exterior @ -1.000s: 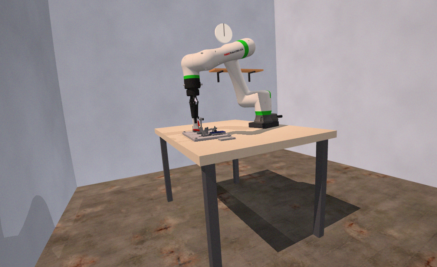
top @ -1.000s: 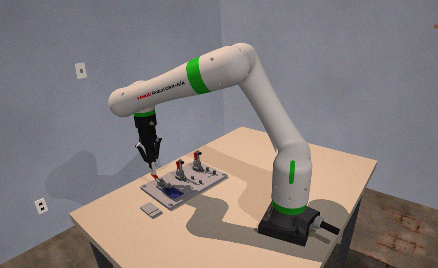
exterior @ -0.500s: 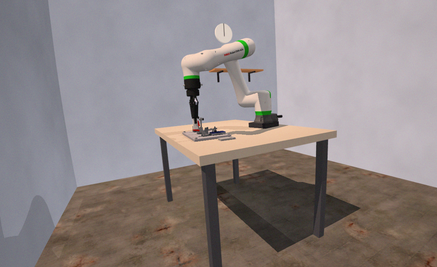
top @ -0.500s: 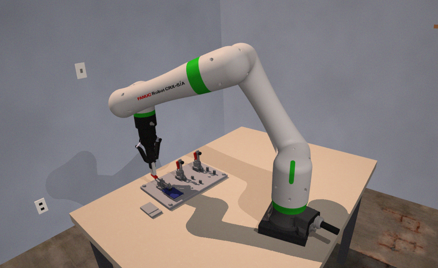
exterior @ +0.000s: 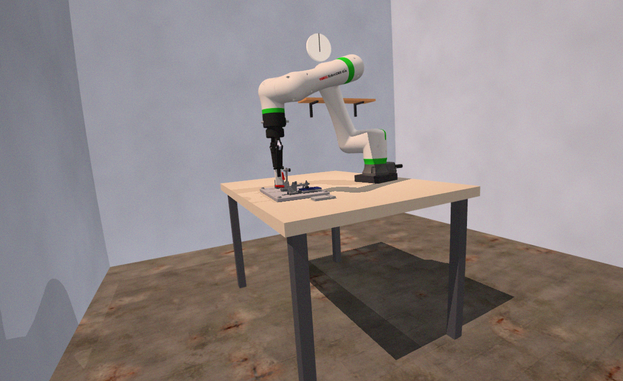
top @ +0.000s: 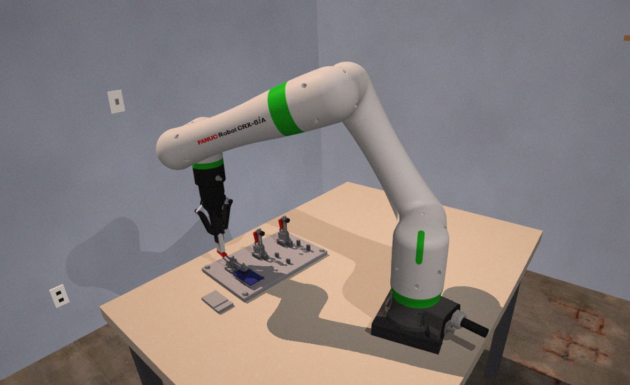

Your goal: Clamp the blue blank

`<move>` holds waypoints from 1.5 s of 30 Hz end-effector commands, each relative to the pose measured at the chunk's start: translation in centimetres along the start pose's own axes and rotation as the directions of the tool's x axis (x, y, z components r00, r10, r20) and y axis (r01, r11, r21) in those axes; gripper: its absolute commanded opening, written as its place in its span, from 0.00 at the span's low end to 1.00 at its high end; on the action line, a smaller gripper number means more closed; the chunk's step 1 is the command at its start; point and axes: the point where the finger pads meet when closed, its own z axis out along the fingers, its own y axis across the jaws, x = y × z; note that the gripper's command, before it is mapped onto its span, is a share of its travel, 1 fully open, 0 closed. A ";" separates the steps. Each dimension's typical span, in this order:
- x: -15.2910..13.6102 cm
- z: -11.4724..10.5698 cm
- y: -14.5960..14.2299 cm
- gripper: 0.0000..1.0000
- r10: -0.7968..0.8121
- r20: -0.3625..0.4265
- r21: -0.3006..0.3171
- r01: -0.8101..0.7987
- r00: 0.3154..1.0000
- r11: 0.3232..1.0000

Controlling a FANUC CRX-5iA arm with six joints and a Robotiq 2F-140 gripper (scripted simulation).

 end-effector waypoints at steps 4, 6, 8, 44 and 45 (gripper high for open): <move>0.0 0.0 0.0 0.00 0.000 0.000 0.000 0.000 1.000 1.000; 0.0 0.0 0.0 0.00 0.000 0.000 0.000 0.000 1.000 1.000; 0.0 0.0 0.0 0.00 0.000 0.000 0.000 0.000 1.000 1.000; 0.0 0.4 0.0 0.00 0.000 0.000 0.000 0.000 1.000 1.000; 0.0 0.4 0.0 0.00 0.000 0.000 0.000 0.000 1.000 1.000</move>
